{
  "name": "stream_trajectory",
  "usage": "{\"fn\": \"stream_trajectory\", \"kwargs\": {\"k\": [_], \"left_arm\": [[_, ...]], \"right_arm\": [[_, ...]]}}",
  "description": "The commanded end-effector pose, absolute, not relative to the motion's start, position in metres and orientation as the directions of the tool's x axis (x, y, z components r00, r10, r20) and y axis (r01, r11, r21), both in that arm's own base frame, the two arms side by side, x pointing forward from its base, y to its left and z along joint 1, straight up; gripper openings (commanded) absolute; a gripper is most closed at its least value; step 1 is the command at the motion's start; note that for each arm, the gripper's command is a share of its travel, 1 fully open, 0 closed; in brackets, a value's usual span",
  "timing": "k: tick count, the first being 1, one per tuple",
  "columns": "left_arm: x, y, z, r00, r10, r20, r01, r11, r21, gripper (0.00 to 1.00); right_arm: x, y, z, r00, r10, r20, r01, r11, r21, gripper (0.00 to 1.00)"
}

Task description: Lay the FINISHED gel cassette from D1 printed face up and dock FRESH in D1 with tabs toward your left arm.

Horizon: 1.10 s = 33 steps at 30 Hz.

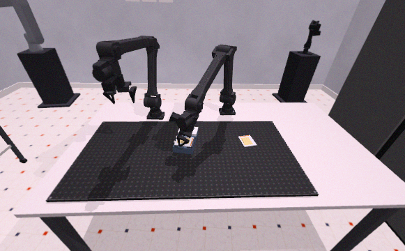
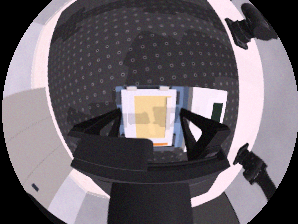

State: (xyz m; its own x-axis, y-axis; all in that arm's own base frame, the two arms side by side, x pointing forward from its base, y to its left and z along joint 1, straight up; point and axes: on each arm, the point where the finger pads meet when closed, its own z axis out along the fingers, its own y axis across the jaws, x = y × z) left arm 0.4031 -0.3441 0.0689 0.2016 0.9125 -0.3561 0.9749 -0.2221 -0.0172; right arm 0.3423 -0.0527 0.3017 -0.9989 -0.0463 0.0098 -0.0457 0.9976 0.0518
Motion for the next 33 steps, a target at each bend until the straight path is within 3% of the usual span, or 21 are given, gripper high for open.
{"fn": "stream_trajectory", "kwargs": {"k": [1, 33], "left_arm": [[0.4102, -0.3428, 0.0863, 0.207, 0.907, -0.366, 0.976, -0.218, 0.011, 0.98], [0.4139, -0.3435, 0.0924, 0.21, 0.905, -0.37, 0.976, -0.218, 0.022, 0.98]], "right_arm": [[0.3561, -0.0544, 0.3255, -0.998, -0.059, -0.033, -0.06, 0.997, 0.045, 1.0], [0.3561, -0.0544, 0.3255, -0.998, -0.059, -0.033, -0.06, 0.997, 0.045, 1.0]]}}
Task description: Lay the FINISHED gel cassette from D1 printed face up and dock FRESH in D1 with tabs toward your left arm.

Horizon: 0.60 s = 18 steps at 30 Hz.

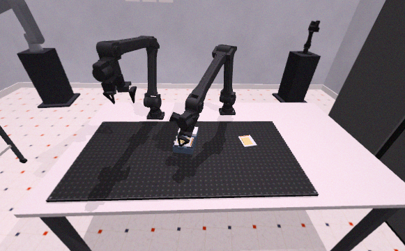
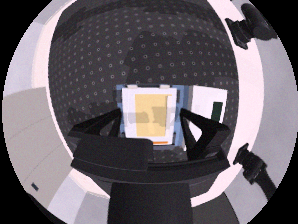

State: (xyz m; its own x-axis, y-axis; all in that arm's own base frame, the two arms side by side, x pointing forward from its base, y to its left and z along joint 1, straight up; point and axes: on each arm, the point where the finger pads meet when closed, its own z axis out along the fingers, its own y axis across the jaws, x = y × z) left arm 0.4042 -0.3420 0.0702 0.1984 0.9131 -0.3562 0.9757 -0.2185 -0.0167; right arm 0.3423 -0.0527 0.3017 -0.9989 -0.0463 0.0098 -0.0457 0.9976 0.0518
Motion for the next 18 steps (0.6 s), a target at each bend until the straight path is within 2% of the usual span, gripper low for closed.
{"fn": "stream_trajectory", "kwargs": {"k": [1, 18], "left_arm": [[0.4139, -0.3435, 0.0924, 0.21, 0.905, -0.37, 0.976, -0.218, 0.022, 0.98], [0.4156, -0.3447, 0.097, 0.215, 0.902, -0.373, 0.975, -0.22, 0.03, 0.98]], "right_arm": [[0.3561, -0.0544, 0.3255, -0.998, -0.059, -0.033, -0.06, 0.997, 0.045, 1.0], [0.3561, -0.0544, 0.3255, -0.998, -0.059, -0.033, -0.06, 0.997, 0.045, 1.0]]}}
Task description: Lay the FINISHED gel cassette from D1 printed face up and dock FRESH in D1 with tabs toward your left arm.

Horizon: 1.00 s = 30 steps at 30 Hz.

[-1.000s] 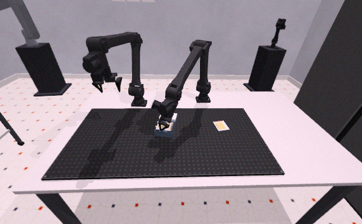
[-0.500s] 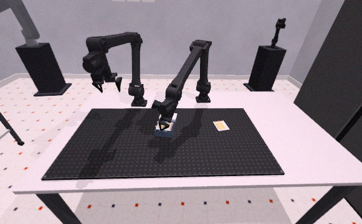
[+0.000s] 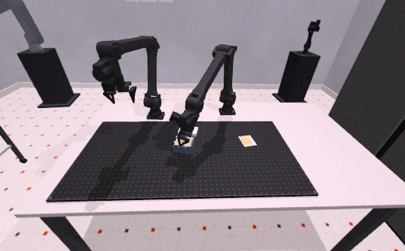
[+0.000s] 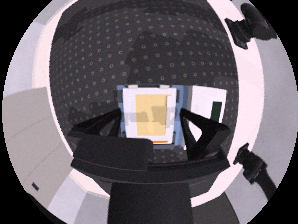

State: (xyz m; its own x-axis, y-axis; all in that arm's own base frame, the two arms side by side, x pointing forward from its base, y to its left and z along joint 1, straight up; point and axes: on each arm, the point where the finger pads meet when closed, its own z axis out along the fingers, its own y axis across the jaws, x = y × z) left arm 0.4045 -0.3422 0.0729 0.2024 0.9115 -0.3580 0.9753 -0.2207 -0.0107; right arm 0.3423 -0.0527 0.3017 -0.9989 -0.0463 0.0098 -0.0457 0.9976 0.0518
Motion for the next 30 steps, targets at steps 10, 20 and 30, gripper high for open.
{"fn": "stream_trajectory", "kwargs": {"k": [10, 20, 30], "left_arm": [[0.4172, -0.3449, 0.1012, 0.216, 0.901, -0.375, 0.975, -0.22, 0.032, 0.98], [0.4172, -0.3449, 0.1012, 0.216, 0.901, -0.375, 0.975, -0.22, 0.032, 0.98], [0.4204, -0.3465, 0.1058, 0.219, 0.899, -0.379, 0.975, -0.22, 0.042, 0.98]], "right_arm": [[0.3561, -0.0544, 0.3255, -0.998, -0.059, -0.033, -0.06, 0.997, 0.045, 1.0], [0.3561, -0.0544, 0.3255, -0.998, -0.059, -0.033, -0.06, 0.997, 0.045, 1.0], [0.3561, -0.0544, 0.3255, -0.998, -0.059, -0.033, -0.06, 0.997, 0.045, 1.0]]}}
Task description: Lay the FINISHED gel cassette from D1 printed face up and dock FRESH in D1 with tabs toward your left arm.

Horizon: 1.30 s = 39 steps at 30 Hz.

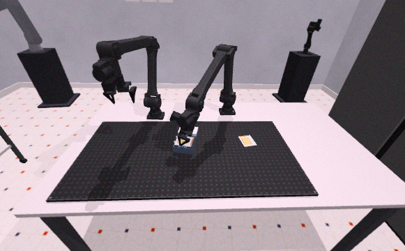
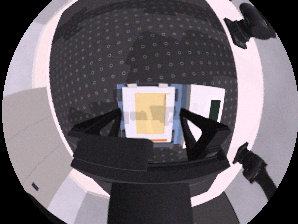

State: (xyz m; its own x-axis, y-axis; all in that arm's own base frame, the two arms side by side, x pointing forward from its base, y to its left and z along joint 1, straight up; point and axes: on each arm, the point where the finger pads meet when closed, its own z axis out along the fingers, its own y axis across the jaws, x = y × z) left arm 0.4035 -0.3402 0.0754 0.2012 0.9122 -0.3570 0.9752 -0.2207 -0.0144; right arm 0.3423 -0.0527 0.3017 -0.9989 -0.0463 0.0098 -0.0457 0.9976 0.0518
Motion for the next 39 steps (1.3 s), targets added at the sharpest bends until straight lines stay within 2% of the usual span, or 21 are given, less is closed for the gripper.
{"fn": "stream_trajectory", "kwargs": {"k": [1, 39], "left_arm": [[0.4204, -0.3465, 0.1058, 0.219, 0.899, -0.379, 0.975, -0.22, 0.042, 0.98], [0.427, -0.35, 0.1151, 0.225, 0.895, -0.385, 0.974, -0.219, 0.059, 0.98]], "right_arm": [[0.3561, -0.0544, 0.3255, -0.998, -0.059, -0.033, -0.06, 0.997, 0.045, 1.0], [0.3561, -0.0544, 0.3255, -0.998, -0.059, -0.033, -0.06, 0.997, 0.045, 1.0]]}}
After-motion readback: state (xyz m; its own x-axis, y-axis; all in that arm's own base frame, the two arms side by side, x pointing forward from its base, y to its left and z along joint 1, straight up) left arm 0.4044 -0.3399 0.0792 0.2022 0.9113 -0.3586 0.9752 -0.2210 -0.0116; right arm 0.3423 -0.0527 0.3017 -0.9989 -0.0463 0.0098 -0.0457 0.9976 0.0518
